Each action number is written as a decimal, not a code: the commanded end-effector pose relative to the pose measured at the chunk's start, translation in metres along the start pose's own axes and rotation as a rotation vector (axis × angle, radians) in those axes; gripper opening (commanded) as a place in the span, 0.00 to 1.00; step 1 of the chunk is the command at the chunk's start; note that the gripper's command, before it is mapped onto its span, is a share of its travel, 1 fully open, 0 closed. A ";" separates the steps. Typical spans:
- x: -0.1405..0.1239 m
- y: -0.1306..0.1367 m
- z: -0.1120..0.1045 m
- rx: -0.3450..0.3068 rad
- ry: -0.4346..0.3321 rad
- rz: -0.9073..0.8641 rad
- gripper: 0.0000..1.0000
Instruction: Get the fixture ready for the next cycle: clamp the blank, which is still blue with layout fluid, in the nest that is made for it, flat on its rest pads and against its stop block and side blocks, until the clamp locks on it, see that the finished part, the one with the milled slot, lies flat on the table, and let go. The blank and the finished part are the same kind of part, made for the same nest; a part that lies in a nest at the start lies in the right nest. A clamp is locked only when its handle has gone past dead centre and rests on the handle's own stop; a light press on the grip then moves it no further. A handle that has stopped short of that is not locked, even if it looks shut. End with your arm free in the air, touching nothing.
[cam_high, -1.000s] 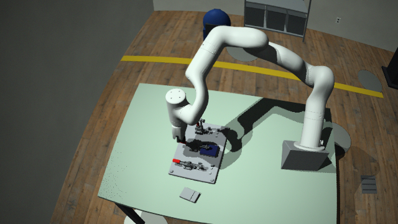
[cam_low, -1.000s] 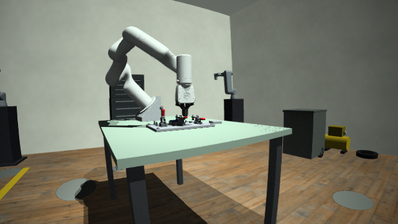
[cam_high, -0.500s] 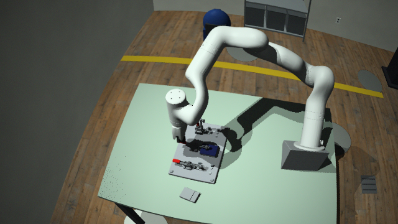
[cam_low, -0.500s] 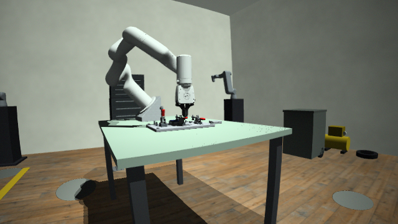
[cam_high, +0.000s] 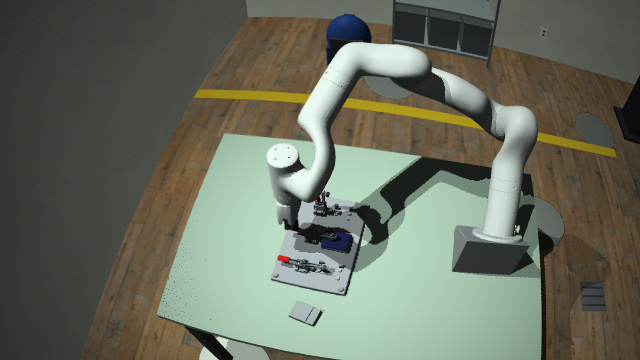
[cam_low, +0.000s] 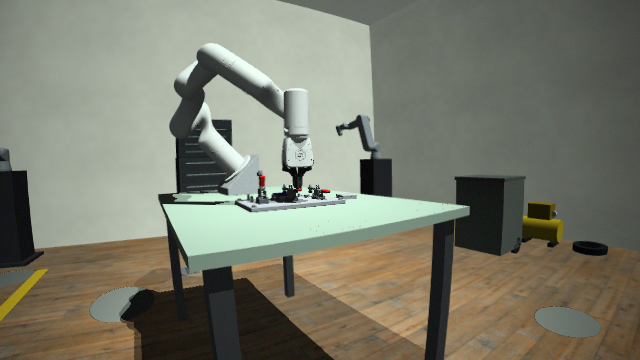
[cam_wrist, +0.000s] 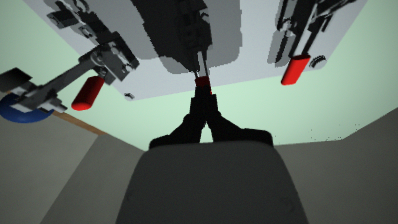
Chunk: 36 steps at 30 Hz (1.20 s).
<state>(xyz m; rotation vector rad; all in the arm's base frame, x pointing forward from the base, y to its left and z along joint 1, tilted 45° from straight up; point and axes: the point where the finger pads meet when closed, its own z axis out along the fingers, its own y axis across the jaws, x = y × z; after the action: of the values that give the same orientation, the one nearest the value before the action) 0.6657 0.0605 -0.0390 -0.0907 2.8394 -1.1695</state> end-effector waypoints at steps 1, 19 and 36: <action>-0.001 0.000 -0.001 -0.001 -0.002 0.000 0.00; -0.001 0.000 0.001 -0.001 -0.002 0.000 0.00; -0.001 0.000 0.003 -0.001 -0.002 0.000 0.00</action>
<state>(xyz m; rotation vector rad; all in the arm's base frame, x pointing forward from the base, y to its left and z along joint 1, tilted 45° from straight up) 0.6667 0.0585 -0.0409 -0.0911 2.8380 -1.1685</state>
